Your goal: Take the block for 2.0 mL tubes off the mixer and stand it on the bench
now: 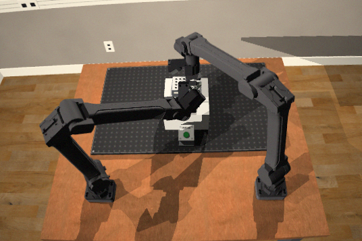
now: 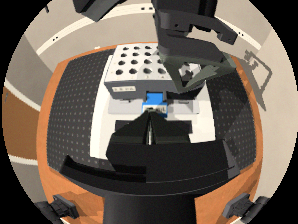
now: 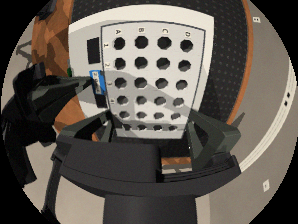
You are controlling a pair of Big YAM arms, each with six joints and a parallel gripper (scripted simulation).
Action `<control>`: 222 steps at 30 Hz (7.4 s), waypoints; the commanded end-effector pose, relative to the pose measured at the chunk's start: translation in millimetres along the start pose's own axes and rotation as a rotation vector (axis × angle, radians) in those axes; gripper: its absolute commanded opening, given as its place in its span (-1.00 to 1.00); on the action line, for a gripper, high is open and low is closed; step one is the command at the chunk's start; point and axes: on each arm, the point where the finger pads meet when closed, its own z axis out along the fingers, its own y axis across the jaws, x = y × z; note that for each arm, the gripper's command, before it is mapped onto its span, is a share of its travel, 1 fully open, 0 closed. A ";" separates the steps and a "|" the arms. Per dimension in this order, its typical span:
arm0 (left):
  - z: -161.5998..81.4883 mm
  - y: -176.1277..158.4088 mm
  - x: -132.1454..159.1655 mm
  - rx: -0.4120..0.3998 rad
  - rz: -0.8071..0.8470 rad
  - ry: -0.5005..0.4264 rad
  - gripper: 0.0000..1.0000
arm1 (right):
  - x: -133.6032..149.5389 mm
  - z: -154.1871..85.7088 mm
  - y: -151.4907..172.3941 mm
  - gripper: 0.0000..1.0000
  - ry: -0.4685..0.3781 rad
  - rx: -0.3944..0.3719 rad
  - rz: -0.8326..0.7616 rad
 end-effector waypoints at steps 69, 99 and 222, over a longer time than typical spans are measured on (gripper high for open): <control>-49.9 8.9 -22.7 0.005 -0.014 -0.005 -1.00 | -17.3 -14.1 -0.3 -1.00 -0.027 0.022 -0.041; -96.8 26.3 -15.3 0.017 -0.028 -0.012 -1.00 | -17.7 -14.3 0.6 -1.00 -0.027 0.023 -0.045; -159.3 384.1 -40.3 0.007 0.018 0.949 -1.00 | -19.9 -15.0 4.1 -1.00 -0.028 0.023 -0.054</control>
